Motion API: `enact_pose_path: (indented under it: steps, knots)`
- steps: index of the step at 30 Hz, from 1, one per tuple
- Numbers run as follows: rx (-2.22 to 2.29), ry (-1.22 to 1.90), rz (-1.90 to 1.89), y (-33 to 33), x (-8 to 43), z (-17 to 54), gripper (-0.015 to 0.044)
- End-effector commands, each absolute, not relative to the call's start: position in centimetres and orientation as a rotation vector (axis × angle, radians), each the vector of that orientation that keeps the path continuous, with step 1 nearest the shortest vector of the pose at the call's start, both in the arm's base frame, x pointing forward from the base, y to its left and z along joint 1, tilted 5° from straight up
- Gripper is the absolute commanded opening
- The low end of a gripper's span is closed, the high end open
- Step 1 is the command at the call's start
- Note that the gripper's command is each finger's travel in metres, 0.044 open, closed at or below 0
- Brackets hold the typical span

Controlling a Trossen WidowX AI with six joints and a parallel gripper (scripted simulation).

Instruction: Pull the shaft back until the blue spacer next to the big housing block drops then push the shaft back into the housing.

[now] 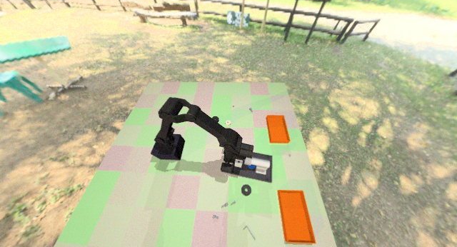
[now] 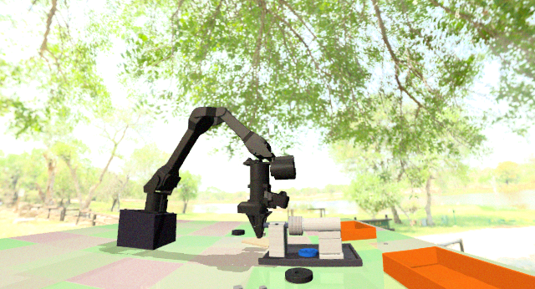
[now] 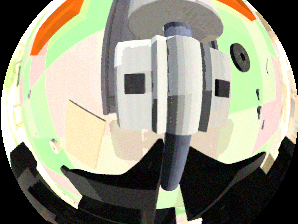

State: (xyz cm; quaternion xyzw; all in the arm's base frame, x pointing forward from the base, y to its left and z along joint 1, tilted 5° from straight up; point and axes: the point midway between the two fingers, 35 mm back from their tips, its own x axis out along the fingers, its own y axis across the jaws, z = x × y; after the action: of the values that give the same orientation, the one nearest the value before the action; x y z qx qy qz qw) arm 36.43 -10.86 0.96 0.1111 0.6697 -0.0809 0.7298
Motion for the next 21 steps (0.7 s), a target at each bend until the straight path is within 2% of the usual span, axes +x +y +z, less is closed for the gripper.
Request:
enact_pose_path:
  steps: [1,21]
  knots:
    - [0.244,1.465,-0.18,-10.97,36.86,1.26,0.0]
    - [0.244,1.464,-0.18,-11.13,37.41,1.32,0.0]
